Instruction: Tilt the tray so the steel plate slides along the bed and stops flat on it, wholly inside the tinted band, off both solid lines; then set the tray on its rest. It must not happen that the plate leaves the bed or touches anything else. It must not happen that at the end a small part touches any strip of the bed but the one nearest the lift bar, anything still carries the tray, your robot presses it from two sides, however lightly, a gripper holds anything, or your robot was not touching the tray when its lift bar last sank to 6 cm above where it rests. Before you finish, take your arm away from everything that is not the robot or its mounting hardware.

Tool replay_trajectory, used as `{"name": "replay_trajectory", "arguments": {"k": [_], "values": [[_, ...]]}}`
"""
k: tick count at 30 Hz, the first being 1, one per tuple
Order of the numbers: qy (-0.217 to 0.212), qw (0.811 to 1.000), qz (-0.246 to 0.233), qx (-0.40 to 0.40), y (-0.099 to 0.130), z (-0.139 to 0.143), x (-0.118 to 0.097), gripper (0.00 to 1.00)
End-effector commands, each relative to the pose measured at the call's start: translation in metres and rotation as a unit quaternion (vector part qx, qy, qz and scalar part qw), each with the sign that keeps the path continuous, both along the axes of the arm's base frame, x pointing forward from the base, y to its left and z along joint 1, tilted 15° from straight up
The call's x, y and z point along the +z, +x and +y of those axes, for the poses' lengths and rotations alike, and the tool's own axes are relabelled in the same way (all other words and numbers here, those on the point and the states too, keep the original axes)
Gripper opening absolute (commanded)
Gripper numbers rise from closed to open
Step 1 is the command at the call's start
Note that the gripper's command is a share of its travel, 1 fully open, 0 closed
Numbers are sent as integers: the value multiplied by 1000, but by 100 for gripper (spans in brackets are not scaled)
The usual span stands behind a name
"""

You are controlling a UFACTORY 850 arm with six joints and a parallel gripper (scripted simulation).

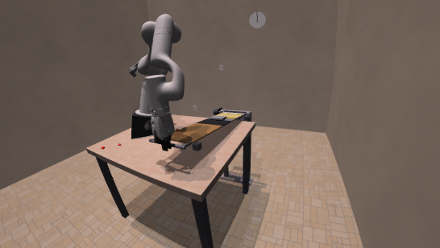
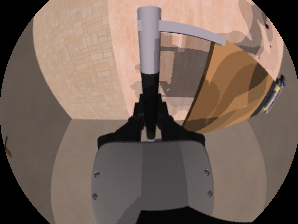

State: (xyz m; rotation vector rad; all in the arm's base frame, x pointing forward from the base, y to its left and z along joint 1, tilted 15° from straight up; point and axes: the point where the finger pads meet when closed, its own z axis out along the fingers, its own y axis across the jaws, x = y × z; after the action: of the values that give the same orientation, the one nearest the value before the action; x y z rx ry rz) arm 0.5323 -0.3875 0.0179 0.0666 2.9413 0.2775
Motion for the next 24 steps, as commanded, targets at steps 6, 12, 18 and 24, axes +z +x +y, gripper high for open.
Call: {"name": "replay_trajectory", "arguments": {"k": [6,12,18,24], "values": [[0,1000,-1,0,3,0,-10,0],[0,1000,-1,0,4,0,-15,0],[0,1000,-1,0,-9,-3,58,0],[0,1000,-1,0,5,0,-17,0]]}}
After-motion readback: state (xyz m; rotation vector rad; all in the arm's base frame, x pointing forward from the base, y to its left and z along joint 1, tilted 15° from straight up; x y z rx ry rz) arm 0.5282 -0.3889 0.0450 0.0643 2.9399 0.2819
